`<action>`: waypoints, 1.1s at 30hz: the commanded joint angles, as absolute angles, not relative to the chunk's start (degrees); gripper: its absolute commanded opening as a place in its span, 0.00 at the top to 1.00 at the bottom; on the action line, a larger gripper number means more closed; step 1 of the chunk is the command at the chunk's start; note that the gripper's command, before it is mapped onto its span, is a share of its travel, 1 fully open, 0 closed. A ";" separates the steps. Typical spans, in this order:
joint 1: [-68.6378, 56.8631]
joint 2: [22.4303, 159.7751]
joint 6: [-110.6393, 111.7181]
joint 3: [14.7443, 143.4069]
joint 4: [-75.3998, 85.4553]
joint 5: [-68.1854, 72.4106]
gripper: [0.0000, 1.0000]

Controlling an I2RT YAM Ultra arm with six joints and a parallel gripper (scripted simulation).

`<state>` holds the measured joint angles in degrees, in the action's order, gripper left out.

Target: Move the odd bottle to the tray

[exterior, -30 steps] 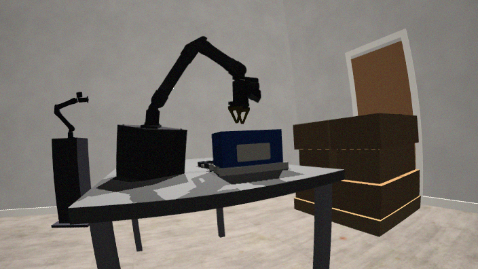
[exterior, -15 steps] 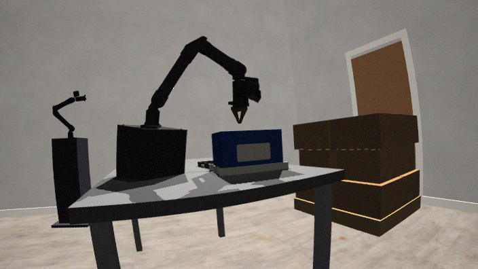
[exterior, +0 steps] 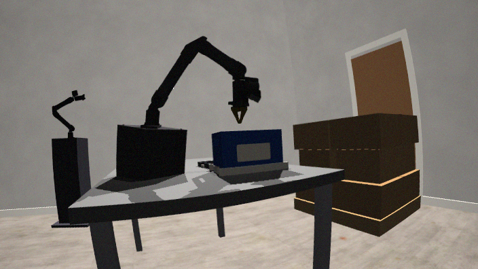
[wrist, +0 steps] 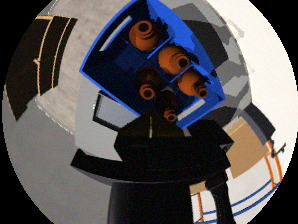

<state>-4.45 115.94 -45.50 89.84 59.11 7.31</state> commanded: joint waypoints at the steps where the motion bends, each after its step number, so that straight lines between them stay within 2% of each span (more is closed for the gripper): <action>1: -5.33 113.73 -45.80 92.26 60.08 7.82 1.00; 26: -3.70 116.97 -44.74 94.49 60.96 7.75 1.00; 33: 0.01 124.94 -41.00 109.24 66.28 6.95 1.00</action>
